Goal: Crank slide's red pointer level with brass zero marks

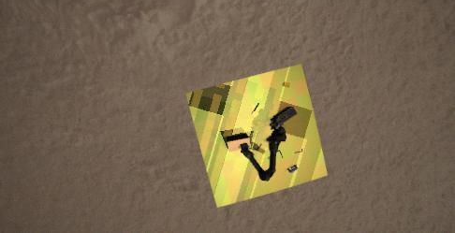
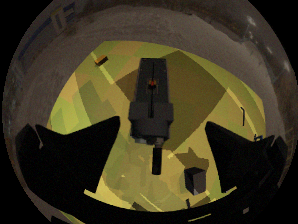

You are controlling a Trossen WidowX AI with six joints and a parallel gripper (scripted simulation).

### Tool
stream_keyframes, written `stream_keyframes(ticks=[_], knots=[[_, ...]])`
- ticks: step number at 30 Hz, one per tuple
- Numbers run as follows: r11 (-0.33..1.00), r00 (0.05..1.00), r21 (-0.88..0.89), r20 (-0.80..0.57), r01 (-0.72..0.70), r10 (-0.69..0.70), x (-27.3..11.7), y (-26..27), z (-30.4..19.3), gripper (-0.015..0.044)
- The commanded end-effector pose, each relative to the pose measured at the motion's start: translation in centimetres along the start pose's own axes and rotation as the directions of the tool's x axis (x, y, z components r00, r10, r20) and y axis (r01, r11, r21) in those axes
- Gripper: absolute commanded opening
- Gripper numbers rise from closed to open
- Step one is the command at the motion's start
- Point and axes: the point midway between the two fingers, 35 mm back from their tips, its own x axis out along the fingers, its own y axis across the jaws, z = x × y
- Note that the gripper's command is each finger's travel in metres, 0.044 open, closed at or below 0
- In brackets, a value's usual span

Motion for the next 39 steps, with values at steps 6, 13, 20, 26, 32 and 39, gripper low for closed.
stream_keyframes(ticks=[6, 13, 20, 26, 32, 39], knots=[[1.0, 1.0, -0.015, 0.001, -0.023, 0.023, -1.7, 0.0, -2.5, 0.044], [1.0, 1.0, -0.015, 0.001, -0.023, 0.023, 0.3, 0.1, -4.4, 0.044], [1.0, 1.0, -0.016, 0.001, -0.021, 0.021, 1.5, 0.0, -5.7, 0.044], [1.0, 1.0, -0.016, 0.001, -0.022, 0.022, 2.2, 0.1, -6.2, 0.044], [1.0, 1.0, -0.016, 0.0, -0.022, 0.022, 2.9, 0.1, -6.9, 0.044], [1.0, 1.0, -0.016, 0.0, -0.022, 0.022, 3.8, 0.1, -7.7, 0.044]])
